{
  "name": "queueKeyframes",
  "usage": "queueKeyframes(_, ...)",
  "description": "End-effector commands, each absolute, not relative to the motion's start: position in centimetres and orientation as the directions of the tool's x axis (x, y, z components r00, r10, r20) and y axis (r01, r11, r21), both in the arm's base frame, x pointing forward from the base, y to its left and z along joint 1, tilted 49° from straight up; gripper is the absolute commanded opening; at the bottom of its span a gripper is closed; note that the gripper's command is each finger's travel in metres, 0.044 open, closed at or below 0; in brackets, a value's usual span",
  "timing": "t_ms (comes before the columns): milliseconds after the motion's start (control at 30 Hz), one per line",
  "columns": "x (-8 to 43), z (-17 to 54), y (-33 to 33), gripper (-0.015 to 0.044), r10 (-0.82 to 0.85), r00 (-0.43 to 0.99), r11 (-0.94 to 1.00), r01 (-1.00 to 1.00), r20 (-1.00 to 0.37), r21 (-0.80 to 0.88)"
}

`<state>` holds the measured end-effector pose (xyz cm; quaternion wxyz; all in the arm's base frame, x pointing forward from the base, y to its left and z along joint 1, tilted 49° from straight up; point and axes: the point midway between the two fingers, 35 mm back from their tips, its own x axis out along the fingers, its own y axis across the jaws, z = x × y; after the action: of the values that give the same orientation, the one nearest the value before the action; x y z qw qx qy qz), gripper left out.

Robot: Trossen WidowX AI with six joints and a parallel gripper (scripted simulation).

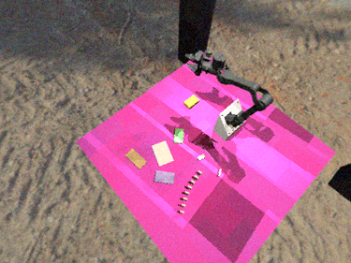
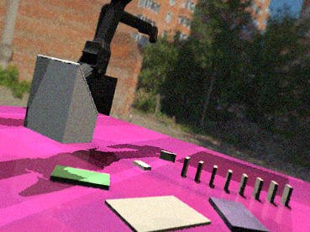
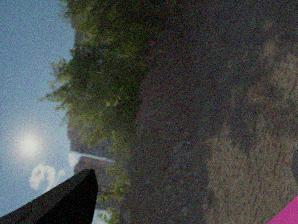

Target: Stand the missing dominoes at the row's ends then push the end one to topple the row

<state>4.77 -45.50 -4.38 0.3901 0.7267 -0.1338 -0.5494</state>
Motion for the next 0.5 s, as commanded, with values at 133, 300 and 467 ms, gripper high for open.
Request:
queueKeyframes(133, 17.1, -4.9, -38.9, 0.044, -0.347, 0.558, -0.491, 0.577, -0.754, 0.653)
queueKeyframes(300, 22.9, -5.1, -33.5, 0.044, -0.151, 0.613, -0.315, 0.714, -0.776, 0.625)
queueKeyframes(467, 27.6, -5.0, -27.1, 0.044, 0.056, 0.613, -0.099, 0.788, -0.788, 0.607)
